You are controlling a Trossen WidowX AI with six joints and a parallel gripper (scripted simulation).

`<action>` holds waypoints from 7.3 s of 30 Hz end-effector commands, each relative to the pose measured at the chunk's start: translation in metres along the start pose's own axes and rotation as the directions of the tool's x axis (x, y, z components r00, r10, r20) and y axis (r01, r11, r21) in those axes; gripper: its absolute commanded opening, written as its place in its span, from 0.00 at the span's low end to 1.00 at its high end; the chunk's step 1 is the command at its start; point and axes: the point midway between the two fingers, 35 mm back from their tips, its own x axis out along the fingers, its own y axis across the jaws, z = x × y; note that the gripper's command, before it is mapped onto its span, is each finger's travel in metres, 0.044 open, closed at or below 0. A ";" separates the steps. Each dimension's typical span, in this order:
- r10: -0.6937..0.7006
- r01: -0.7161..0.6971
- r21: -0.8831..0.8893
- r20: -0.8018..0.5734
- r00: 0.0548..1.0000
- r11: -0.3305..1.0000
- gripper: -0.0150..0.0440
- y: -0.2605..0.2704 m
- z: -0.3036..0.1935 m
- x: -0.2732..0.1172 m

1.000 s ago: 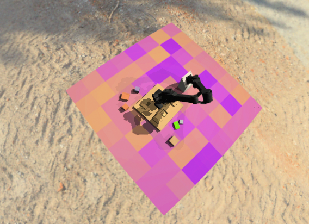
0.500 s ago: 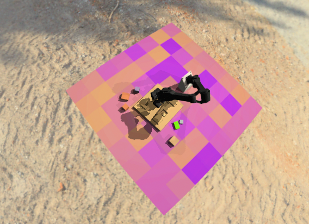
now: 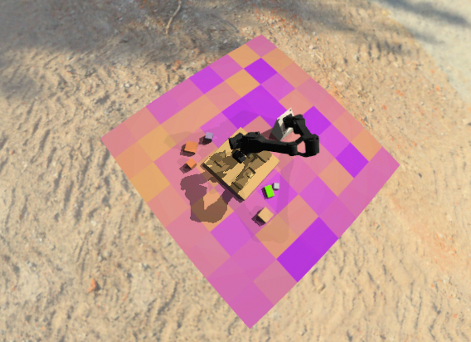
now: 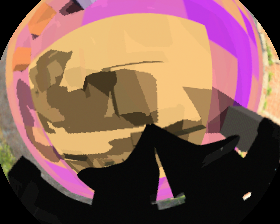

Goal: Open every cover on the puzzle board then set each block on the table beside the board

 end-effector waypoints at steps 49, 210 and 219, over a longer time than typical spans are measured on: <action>0.001 -0.001 0.003 0.013 1.000 1.000 0.25 -0.094 -0.034 -0.051; 0.004 -0.004 0.000 0.009 1.000 1.000 0.25 -0.017 -0.041 0.007; 0.005 -0.005 0.000 0.009 1.000 1.000 0.25 -0.011 -0.045 0.007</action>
